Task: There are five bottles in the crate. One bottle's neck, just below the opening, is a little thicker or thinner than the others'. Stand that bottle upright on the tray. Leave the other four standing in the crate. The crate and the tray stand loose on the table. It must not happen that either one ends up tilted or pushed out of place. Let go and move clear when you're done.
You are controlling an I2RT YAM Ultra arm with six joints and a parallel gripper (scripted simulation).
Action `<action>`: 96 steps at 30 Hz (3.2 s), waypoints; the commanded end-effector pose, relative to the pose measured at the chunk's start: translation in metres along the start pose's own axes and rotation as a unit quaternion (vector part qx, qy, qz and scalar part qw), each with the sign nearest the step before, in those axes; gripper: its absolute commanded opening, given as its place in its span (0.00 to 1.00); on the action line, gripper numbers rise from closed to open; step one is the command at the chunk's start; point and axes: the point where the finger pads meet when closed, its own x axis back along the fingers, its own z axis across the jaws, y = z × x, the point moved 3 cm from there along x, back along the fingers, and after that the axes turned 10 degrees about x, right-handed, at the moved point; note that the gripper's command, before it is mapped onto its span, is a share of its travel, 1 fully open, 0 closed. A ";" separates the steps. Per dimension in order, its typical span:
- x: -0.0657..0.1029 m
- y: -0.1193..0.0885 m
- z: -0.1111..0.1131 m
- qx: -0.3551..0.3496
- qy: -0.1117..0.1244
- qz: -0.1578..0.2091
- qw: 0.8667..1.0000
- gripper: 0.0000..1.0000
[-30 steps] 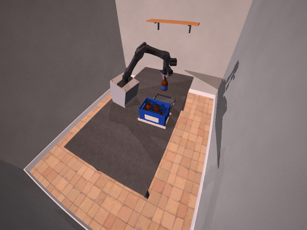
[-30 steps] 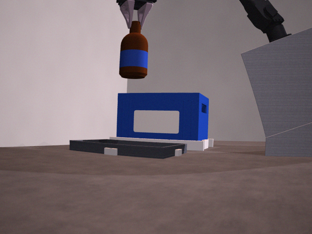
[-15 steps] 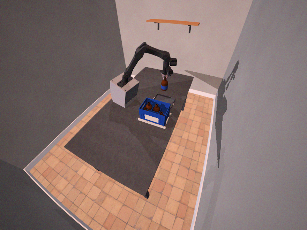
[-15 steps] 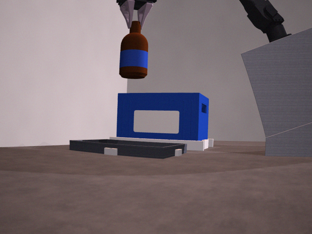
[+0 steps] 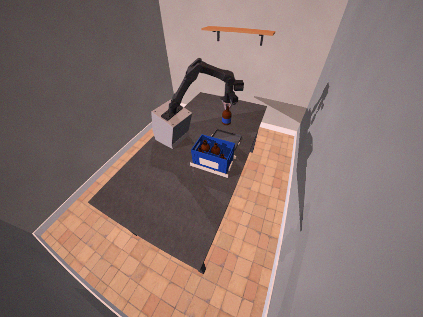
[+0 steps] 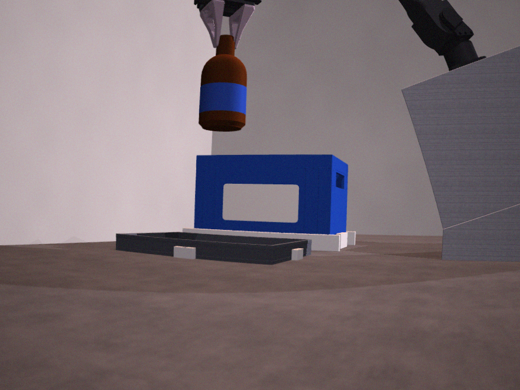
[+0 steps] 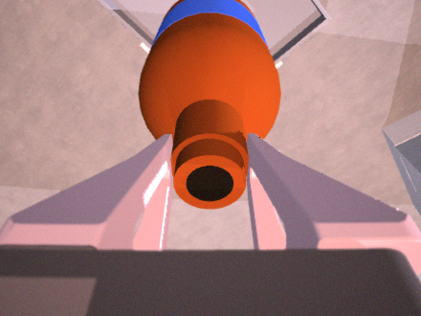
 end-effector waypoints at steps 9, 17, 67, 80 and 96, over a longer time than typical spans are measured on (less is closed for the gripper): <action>0.017 0.001 0.008 0.004 0.014 -0.014 1.000 0.00; 0.017 0.001 0.008 0.004 0.014 -0.014 1.000 0.00; 0.011 0.001 0.015 0.002 0.025 -0.020 0.999 0.00; 0.011 0.001 0.015 0.002 0.025 -0.020 0.999 0.00; 0.011 0.001 0.015 0.002 0.025 -0.020 0.999 0.00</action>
